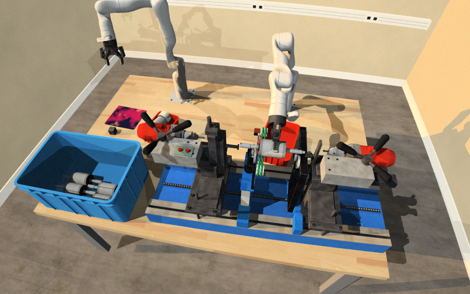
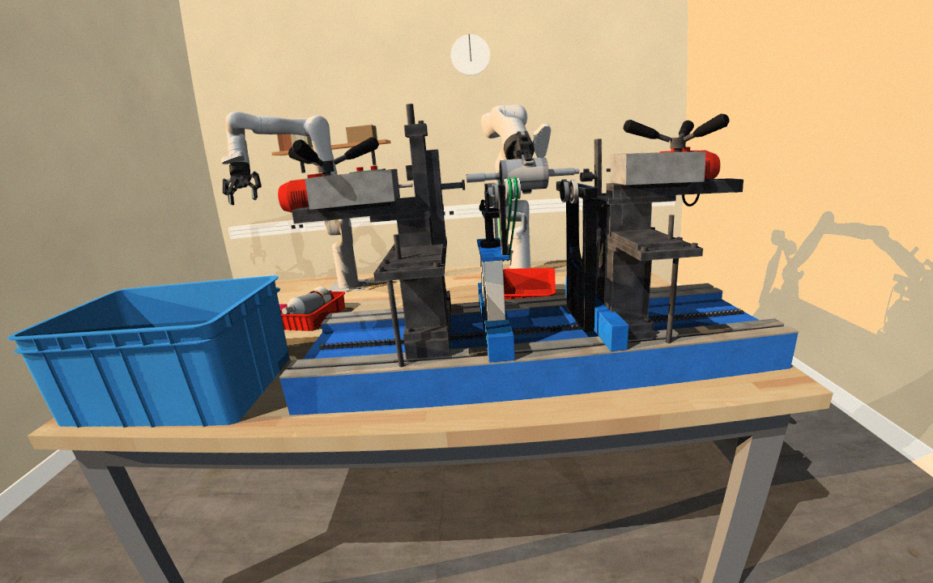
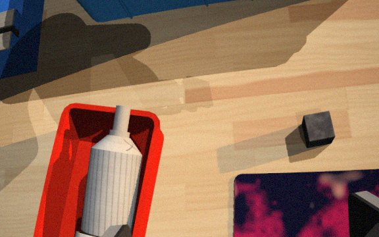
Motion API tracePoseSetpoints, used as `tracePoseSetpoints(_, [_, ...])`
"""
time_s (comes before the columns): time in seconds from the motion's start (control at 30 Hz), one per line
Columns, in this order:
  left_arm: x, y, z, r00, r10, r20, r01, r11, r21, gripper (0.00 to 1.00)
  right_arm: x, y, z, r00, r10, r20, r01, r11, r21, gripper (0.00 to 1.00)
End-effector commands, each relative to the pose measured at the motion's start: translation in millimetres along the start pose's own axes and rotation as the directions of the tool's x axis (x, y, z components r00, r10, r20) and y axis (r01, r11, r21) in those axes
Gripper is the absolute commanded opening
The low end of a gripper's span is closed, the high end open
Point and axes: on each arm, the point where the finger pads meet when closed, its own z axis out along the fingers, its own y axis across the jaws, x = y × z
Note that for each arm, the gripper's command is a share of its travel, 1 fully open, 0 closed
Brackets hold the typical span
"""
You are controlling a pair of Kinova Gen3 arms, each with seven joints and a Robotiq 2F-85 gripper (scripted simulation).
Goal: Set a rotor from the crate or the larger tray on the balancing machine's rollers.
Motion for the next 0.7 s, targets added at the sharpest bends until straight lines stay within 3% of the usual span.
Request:
tracePoseSetpoints(0.0, [0.1, 1.8, -1.1, 1.000, 0.000, 0.000, 0.000, 1.000, -0.005, 0.099, 0.2, 0.0, -0.5, 1.000, 0.000, -0.001, 0.000, 1.000, -0.001, 1.000])
tracePoseSetpoints(0.67, [0.1, -1.3, 0.7, 1.000, 0.000, -0.001, 0.000, 1.000, -0.005, 0.099, 0.2, 0.0, -0.5, 1.000, 0.000, -0.001, 0.000, 1.000, -0.001, 1.000])
